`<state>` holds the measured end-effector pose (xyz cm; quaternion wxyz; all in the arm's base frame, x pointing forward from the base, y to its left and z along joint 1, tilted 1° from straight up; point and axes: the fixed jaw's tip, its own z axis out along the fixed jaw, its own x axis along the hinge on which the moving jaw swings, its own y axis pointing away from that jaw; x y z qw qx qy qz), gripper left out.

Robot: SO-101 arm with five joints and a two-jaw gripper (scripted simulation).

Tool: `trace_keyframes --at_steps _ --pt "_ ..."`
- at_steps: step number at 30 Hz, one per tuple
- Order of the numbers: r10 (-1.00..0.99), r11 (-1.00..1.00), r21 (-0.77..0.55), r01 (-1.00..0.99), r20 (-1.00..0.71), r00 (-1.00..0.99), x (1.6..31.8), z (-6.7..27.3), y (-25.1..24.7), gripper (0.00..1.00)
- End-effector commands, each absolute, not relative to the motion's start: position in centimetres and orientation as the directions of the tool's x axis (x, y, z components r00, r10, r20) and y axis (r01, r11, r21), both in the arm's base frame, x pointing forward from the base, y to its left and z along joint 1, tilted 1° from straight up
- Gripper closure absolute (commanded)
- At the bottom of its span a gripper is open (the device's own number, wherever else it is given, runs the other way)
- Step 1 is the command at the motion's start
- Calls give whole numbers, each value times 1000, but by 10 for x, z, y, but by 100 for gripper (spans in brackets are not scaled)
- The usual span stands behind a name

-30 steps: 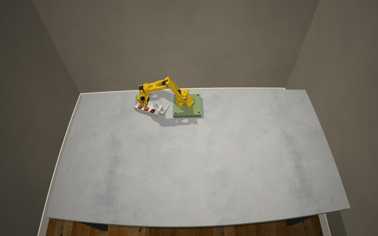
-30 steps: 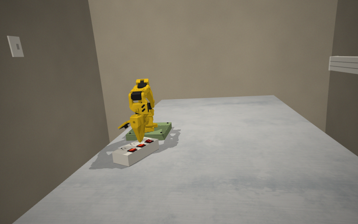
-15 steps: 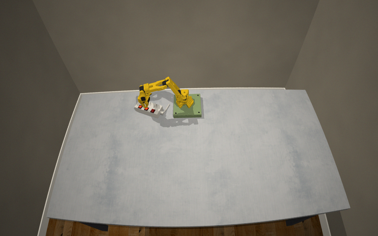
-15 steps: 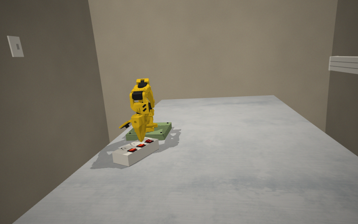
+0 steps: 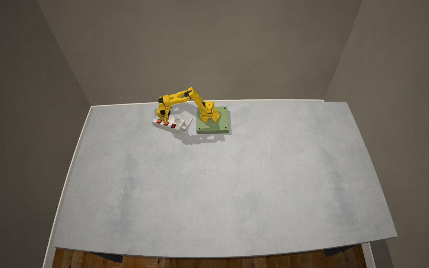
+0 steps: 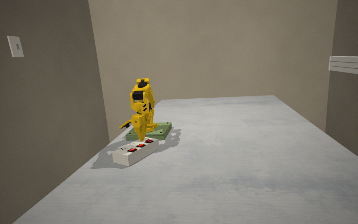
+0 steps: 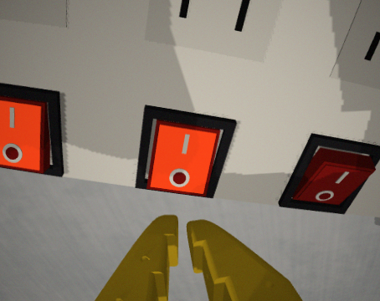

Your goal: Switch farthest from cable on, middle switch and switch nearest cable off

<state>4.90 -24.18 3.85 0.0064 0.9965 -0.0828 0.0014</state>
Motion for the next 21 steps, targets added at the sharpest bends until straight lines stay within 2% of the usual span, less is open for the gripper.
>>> trace_keyframes --at_steps 1,21 --pt "-149 -989 13 -149 5 989 51 39 -240 100" --pt "-149 -989 13 -149 5 989 51 32 -240 100"
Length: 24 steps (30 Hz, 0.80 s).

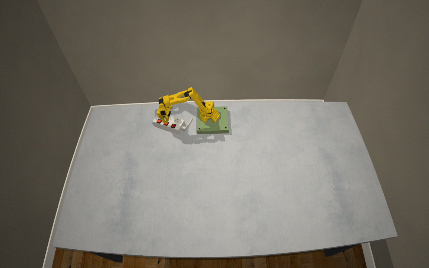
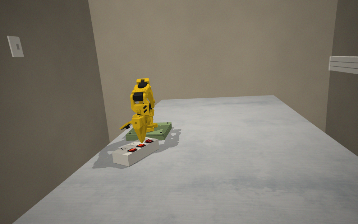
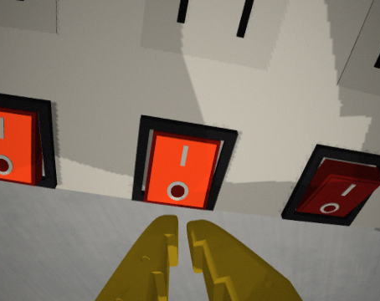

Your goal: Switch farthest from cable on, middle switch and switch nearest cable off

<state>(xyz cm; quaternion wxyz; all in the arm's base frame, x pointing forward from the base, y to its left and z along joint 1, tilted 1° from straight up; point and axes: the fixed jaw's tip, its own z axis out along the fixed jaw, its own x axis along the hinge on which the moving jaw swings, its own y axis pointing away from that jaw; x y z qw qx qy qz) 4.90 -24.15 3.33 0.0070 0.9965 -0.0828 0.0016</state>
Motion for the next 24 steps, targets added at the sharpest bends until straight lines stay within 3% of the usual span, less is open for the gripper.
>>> trace_keyframes --at_steps 1,24 --pt "-149 -989 13 -149 5 989 51 32 -240 100" --pt "-150 -989 13 -150 5 989 51 30 -242 100"
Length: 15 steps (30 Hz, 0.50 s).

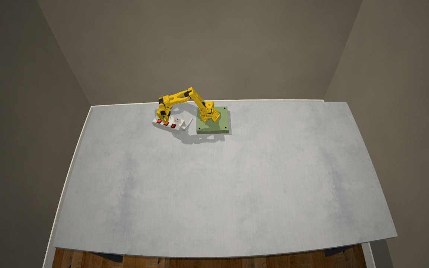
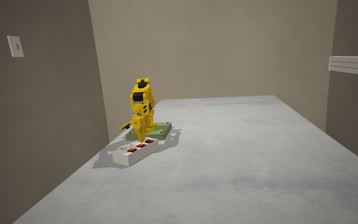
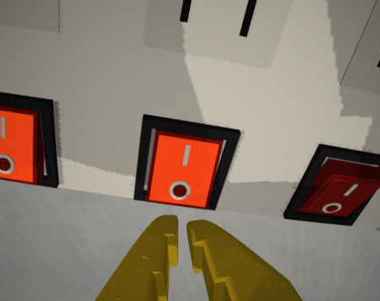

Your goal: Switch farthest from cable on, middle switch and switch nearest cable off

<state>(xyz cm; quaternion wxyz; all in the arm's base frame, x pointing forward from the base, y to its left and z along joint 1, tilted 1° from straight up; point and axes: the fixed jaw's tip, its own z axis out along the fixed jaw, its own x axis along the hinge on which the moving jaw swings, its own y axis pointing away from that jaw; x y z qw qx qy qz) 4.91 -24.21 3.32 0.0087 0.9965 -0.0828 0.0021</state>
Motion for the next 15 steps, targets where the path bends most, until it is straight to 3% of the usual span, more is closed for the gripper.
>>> trace_keyframes --at_steps 1,15 --pt "-150 -989 13 -150 5 989 51 30 -242 100" --pt "-151 -989 13 -151 5 989 51 29 -244 100"
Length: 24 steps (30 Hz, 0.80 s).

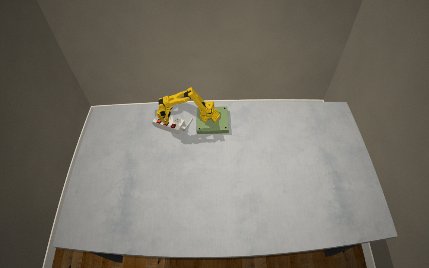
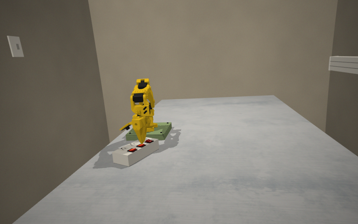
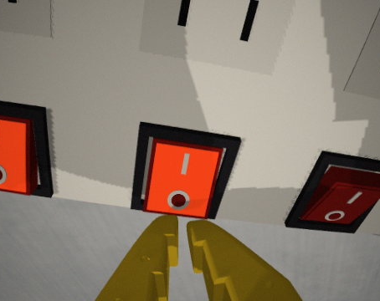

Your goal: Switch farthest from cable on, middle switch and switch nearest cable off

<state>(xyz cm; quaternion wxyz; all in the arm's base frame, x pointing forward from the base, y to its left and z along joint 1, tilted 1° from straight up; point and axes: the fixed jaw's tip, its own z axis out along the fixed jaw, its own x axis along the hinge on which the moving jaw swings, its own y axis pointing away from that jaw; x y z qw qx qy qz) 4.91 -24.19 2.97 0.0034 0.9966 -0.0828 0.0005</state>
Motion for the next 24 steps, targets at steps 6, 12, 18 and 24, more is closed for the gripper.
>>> trace_keyframes --at_steps 6,12,18,24 --pt "-151 -989 13 -151 5 989 51 24 -243 100" --pt "-151 -989 13 -151 5 989 51 19 -242 100" --pt "-151 -989 13 -151 5 989 51 18 -242 100" --pt "-151 -988 13 -151 5 988 50 16 -240 100"
